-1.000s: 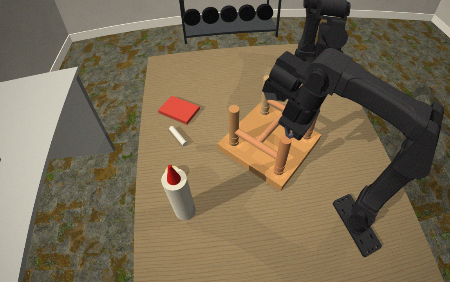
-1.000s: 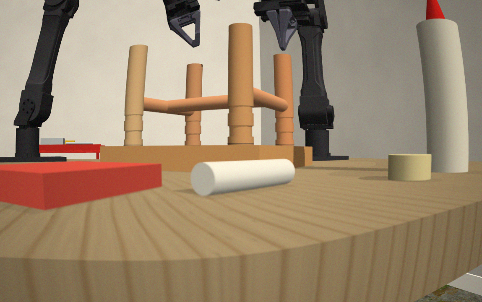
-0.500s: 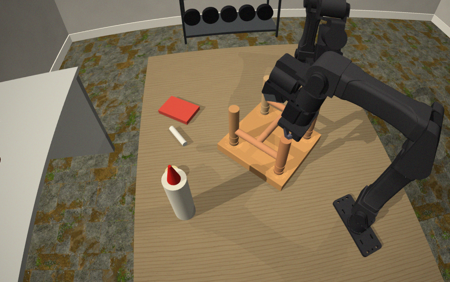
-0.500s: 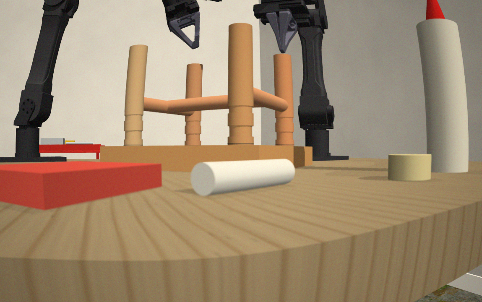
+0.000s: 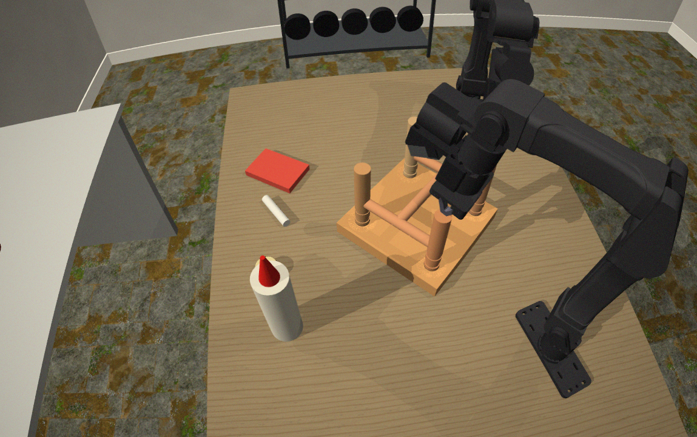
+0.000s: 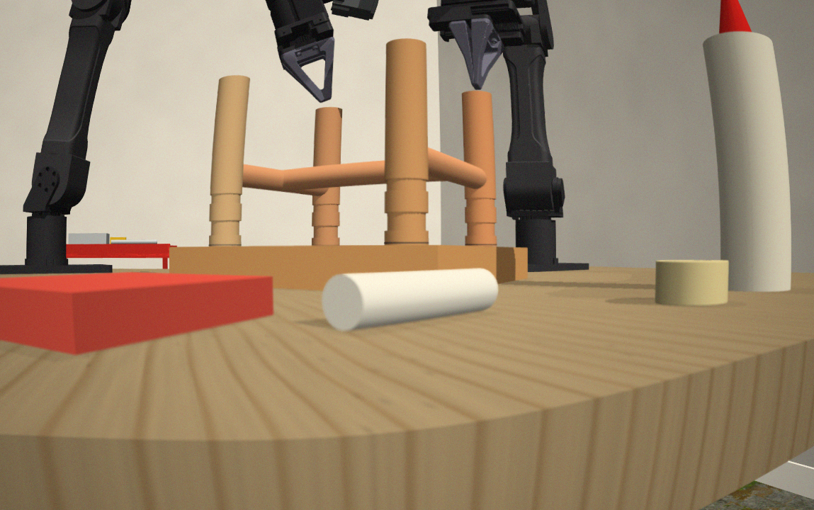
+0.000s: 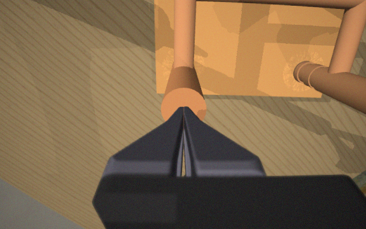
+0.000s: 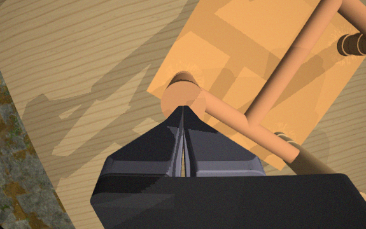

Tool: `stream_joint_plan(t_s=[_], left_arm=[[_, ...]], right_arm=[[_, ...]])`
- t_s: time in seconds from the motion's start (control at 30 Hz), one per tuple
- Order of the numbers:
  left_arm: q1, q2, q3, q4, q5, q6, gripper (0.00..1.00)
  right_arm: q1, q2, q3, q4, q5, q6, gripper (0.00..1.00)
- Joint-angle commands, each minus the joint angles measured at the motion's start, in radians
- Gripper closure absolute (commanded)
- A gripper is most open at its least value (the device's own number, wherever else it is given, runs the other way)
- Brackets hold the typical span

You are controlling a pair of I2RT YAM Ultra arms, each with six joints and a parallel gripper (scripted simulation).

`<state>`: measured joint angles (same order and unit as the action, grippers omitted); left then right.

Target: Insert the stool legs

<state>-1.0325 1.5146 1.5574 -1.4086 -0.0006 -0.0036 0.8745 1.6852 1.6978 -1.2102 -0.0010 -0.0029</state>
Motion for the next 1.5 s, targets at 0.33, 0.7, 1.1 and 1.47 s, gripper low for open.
stream_joint_plan(t_s=[0.33,0.7,1.1,1.47], left_arm=[[-0.007,-0.017,0.022,0.016,0.002,-0.005,1.00],[-0.005,0.019,0.019,-0.020,0.006,-0.005,1.00],[-0.004,0.024,0.065,-0.047,0.002,-0.005,1.00],[-0.011,-0.020,0.206,-0.160,-0.001,-0.006,1.00]], right_arm=[[-0.014,-0.044,-0.040,0.073,-0.003,-0.006,1.00],[-0.009,-0.046,-0.045,0.072,-0.002,-0.005,1.00],[-0.009,-0.043,-0.045,0.071,-0.002,-0.005,1.00],[-0.009,-0.043,-0.045,0.071,-0.002,-0.005,1.00]])
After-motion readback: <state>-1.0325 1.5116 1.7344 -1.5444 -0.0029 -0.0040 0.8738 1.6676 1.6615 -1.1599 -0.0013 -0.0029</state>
